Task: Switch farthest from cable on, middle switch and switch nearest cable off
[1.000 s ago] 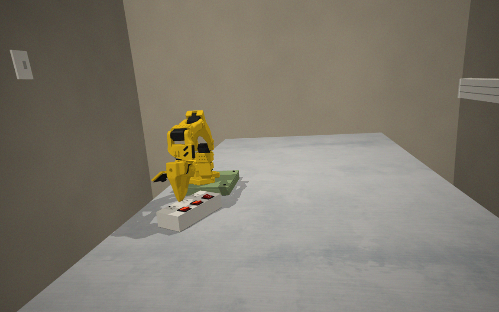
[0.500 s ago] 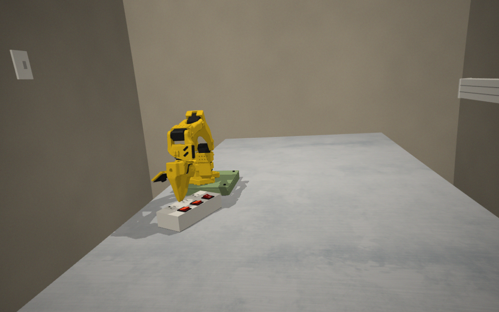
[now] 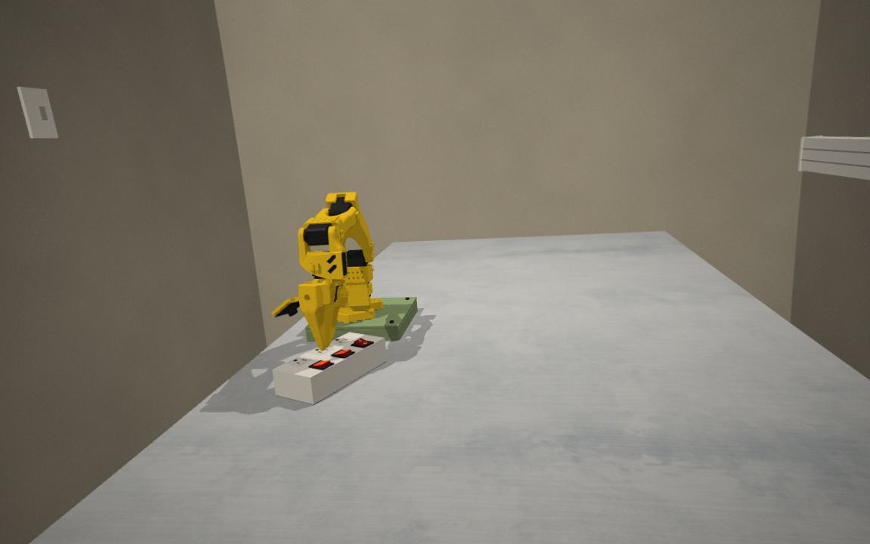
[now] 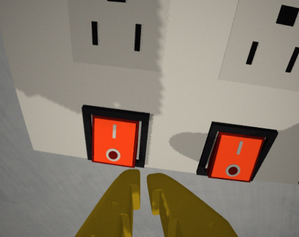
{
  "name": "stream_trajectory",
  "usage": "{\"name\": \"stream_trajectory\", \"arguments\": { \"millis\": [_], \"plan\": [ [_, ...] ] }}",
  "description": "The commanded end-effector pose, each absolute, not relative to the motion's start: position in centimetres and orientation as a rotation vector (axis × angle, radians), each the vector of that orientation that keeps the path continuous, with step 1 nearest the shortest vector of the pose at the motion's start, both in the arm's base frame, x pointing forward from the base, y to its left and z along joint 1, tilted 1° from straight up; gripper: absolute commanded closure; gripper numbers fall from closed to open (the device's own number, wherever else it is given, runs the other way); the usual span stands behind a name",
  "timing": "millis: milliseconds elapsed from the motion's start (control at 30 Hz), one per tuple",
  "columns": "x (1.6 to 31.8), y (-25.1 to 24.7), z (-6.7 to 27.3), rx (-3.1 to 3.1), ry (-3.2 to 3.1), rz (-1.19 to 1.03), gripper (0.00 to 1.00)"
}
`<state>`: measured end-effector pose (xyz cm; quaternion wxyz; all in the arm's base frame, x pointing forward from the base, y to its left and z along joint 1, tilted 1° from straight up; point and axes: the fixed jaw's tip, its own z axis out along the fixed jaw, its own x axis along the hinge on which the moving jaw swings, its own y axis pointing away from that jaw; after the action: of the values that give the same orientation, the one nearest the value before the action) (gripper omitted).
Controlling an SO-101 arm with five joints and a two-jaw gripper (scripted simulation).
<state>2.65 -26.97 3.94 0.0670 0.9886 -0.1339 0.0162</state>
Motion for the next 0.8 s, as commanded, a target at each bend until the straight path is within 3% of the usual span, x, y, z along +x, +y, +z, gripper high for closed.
{"name": "stream_trajectory", "arguments": {
  "millis": [0,767],
  "plan": [
    [3.3,-26.2,3.9,3.023,-0.353,0.039,1.0],
    [4.8,-24.2,3.9,3.118,-0.253,0.006,1.0]
  ]
}}
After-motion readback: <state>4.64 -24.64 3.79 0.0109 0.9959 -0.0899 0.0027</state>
